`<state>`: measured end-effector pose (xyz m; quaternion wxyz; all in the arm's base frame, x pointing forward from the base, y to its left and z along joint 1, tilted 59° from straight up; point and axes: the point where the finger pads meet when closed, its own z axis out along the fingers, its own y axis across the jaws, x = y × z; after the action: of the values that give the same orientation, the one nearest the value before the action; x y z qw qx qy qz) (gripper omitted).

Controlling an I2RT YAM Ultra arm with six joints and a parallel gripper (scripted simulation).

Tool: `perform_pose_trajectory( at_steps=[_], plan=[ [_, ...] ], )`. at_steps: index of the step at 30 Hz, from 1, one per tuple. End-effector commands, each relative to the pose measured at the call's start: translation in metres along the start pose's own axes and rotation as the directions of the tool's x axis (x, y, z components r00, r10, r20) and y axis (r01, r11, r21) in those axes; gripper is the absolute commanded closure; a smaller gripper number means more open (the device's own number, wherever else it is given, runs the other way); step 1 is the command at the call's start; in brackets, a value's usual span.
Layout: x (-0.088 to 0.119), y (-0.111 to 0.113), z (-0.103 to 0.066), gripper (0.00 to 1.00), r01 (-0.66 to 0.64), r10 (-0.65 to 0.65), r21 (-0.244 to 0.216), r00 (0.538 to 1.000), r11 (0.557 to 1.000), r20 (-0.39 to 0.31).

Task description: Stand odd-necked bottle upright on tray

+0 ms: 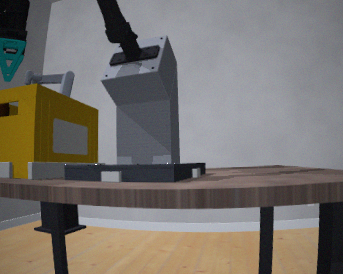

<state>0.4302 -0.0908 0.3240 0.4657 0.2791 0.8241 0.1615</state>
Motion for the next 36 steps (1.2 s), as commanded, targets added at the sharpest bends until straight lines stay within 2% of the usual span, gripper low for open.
perform_pose_trajectory(
  at_steps=[1,18,26,28,29,33,36],
  plan=[
    [-0.015,0.005,-0.018,0.39,0.011,-0.011,-0.009,0.999,1.000,0.044],
    [-0.015,0.005,-0.017,0.39,0.010,-0.010,-0.008,0.999,1.000,0.043],
    [-0.016,0.000,-0.002,0.39,0.006,-0.006,-0.002,0.999,1.000,0.040],
    [-0.016,0.000,-0.002,0.39,0.006,-0.006,-0.002,0.999,1.000,0.040],
    [-0.021,0.009,-0.016,0.39,0.017,-0.016,-0.018,0.997,1.000,0.070],
    [-0.013,0.004,0.003,0.39,0.008,-0.008,-0.007,0.999,1.000,0.035],
    [-0.012,0.008,0.006,0.39,0.009,-0.008,-0.013,0.999,1.000,0.031]
  ],
)
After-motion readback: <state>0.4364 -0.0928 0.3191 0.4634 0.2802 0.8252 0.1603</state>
